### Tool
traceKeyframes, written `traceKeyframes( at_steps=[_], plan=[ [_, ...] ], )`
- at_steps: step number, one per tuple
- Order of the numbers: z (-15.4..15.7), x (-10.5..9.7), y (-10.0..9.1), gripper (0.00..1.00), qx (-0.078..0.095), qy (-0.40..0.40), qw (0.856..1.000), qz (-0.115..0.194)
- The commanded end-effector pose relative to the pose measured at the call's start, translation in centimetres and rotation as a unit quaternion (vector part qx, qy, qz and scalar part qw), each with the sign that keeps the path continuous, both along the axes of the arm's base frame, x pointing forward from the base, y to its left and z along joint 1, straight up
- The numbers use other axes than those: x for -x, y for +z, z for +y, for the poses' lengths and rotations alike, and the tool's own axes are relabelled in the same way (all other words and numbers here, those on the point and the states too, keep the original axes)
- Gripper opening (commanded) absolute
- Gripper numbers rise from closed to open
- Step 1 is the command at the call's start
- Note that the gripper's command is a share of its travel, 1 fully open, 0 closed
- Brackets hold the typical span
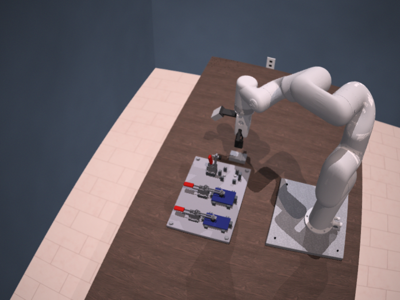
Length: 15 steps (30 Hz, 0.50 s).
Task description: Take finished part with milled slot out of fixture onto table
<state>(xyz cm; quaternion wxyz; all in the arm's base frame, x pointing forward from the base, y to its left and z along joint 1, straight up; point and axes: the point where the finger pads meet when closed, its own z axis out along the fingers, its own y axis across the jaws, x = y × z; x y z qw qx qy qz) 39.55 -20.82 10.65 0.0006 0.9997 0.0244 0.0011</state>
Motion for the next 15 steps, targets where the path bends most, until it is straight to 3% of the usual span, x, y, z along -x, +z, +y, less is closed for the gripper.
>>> traceKeyframes(
  at_steps=[1, 15],
  plan=[
    [-0.06, -0.12, 0.18, 0.69, 0.001, 0.000, 1.000, -0.002],
    [-0.06, -0.12, 0.56, 0.69, 0.001, 0.000, 1.000, -0.002]
  ],
)
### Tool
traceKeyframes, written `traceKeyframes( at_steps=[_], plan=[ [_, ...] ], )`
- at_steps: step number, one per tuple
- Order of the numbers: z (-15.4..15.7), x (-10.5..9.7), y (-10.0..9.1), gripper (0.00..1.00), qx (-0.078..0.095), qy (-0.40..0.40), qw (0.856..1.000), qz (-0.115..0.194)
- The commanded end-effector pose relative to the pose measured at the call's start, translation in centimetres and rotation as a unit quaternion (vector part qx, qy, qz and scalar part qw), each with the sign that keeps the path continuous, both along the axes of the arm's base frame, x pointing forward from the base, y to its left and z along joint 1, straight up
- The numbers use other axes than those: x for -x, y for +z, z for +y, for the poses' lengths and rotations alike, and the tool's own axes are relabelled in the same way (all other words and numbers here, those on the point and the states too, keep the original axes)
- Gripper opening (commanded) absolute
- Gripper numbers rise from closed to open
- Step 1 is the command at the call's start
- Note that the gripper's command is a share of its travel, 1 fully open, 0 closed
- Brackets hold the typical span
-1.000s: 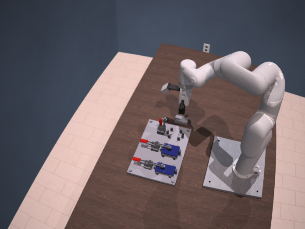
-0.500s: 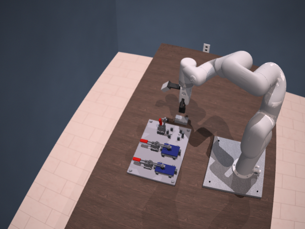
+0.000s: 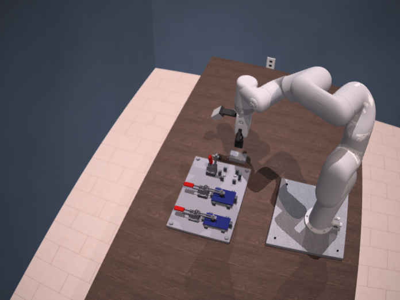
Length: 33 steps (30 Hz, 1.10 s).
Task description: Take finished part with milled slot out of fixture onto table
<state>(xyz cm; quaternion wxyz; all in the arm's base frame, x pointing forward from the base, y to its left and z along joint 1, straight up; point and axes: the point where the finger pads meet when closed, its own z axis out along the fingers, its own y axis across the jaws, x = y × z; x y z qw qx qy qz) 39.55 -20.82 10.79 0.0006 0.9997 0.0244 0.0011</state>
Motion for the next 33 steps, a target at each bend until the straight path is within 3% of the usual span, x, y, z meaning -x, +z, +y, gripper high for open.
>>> traceKeyframes(
  at_steps=[1, 7, 20, 33],
  plan=[
    [-0.1, -0.1, 0.6, 0.69, 0.001, 0.000, 1.000, -0.002],
    [-0.1, -0.1, 1.4, 0.69, 0.001, 0.000, 1.000, -0.002],
    [0.0, -0.1, 5.9, 0.69, 0.001, 0.000, 1.000, -0.002],
    [0.0, -0.1, 8.8, 0.69, 0.001, 0.000, 1.000, -0.002]
  ],
)
